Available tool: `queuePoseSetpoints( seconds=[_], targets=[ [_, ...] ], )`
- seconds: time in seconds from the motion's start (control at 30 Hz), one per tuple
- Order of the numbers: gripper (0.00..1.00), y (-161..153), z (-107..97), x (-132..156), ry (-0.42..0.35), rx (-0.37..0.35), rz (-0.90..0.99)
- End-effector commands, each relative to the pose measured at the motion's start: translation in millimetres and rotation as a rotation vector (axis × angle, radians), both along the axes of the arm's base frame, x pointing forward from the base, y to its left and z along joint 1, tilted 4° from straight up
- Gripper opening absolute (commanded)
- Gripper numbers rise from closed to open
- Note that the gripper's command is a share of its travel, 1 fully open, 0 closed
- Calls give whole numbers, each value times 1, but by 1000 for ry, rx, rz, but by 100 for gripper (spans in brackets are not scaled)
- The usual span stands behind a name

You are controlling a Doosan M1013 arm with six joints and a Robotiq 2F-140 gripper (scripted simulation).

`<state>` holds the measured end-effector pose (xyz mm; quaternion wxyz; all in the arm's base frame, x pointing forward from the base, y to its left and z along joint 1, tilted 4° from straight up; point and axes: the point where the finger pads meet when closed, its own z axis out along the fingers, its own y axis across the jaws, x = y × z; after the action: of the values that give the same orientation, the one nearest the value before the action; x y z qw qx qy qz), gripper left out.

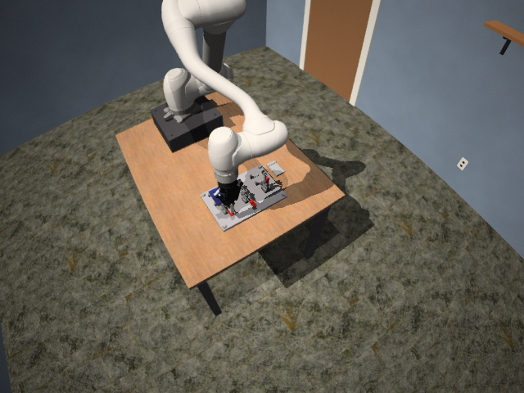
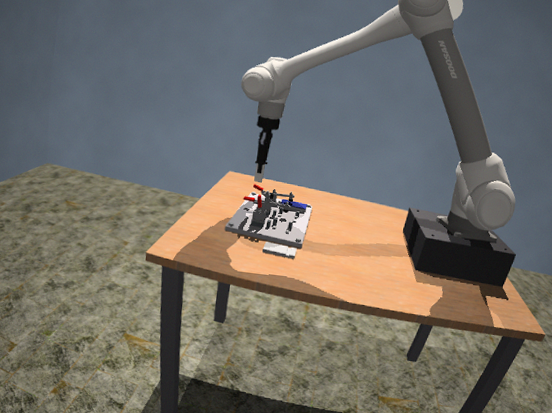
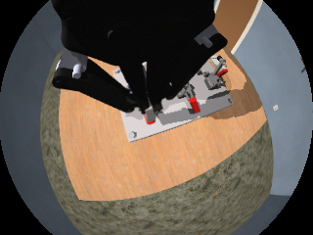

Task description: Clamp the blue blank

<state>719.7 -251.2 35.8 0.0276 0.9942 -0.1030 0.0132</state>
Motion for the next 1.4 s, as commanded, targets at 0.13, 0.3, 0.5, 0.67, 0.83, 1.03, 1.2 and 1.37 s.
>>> queuePoseSetpoints(
  seconds=[0.13, 0.3, 0.5, 0.67, 0.83, 1.03, 1.2, 1.37],
  targets=[
    [0, 0, 4, 0, 0, 0, 0],
    [0, 0, 4, 0, 0, 0, 0],
    [0, 0, 4, 0, 0, 0, 0],
    [0, 0, 3, 0, 0, 0, 0],
    [0, 0, 0, 0, 0, 0, 0],
    [0, 0, -3, 0, 0, 0, 0],
    [0, 0, -4, 0, 0, 0, 0],
    [0, 0, -4, 0, 0, 0, 0]
  ],
)
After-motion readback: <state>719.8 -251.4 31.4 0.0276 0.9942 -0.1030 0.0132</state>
